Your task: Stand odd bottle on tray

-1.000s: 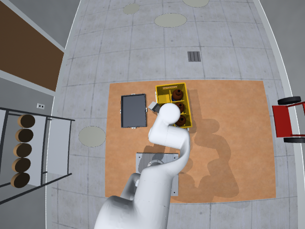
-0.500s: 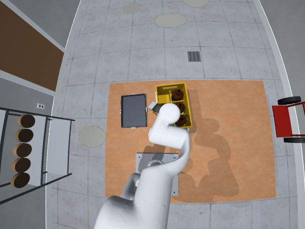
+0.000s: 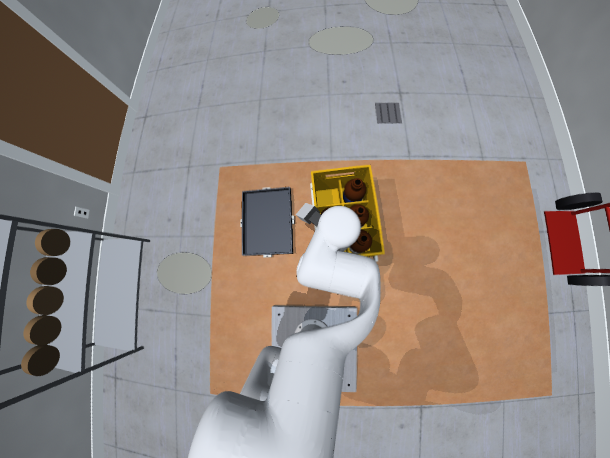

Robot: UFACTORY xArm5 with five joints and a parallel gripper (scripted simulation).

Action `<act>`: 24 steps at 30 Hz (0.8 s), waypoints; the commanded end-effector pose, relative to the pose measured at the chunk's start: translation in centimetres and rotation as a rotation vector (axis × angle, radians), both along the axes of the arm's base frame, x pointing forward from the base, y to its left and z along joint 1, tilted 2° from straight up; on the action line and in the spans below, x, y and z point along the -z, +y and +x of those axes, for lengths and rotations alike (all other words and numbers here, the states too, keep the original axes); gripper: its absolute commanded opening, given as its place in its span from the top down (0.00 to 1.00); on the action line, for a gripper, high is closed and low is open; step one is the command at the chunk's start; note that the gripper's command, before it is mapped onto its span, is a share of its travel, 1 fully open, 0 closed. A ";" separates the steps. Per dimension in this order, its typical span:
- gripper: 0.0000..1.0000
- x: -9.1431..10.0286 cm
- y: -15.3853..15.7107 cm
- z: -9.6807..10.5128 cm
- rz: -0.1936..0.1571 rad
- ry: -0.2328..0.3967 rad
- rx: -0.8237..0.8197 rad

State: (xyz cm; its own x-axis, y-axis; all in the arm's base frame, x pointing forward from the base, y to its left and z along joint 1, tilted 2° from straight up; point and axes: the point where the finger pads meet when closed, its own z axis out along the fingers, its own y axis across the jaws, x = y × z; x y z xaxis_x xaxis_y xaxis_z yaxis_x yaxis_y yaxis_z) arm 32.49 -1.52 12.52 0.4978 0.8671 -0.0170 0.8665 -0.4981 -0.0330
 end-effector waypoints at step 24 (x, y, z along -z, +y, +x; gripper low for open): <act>0.35 -1.8 0.1 0.2 0.000 -0.004 0.000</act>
